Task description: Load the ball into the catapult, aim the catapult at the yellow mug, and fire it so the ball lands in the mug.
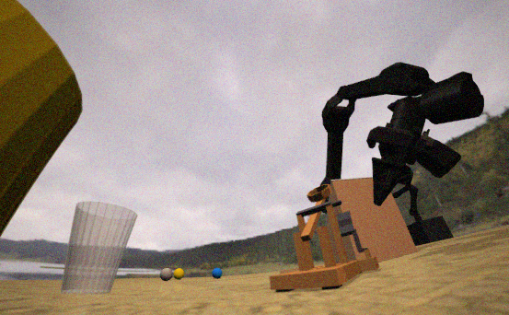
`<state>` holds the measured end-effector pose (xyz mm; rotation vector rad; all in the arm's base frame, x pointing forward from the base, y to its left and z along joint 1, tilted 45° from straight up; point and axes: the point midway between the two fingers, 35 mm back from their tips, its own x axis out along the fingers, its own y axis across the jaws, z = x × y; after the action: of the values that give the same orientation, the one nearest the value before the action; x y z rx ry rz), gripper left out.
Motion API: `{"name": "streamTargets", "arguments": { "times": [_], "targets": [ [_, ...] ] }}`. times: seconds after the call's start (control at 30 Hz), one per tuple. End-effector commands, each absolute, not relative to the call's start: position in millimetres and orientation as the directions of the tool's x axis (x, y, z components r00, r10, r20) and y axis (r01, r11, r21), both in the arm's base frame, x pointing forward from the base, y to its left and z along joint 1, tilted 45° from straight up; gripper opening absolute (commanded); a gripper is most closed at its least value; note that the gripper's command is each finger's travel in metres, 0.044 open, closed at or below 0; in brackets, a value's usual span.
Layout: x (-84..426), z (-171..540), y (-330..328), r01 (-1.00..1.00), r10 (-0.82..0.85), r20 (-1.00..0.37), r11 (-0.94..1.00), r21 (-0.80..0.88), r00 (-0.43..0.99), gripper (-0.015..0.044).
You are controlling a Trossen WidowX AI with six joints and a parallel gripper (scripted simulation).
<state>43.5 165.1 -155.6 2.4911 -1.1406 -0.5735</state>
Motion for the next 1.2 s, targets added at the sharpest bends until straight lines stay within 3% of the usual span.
{"name": "streamTargets", "arguments": {
  "times": [0.0, 0.03, 0.6, 1.17],
  "targets": [
    [21.5, -130.9, 197.0, -0.637, -0.771, -0.228, -0.625, 0.451, 0.595, 0.0000],
    [21.5, -130.9, 197.0, -0.637, -0.771, -0.228, -0.625, 0.451, 0.595, 0.0000],
    [56.1, -161.7, 223.7, -0.755, -0.757, -0.434, -0.616, 0.225, 0.488, 0.0440],
    [97.5, -177.9, 282.6, -0.885, -0.638, -0.664, -0.460, -0.077, 0.389, 0.0440]
  ]
}}
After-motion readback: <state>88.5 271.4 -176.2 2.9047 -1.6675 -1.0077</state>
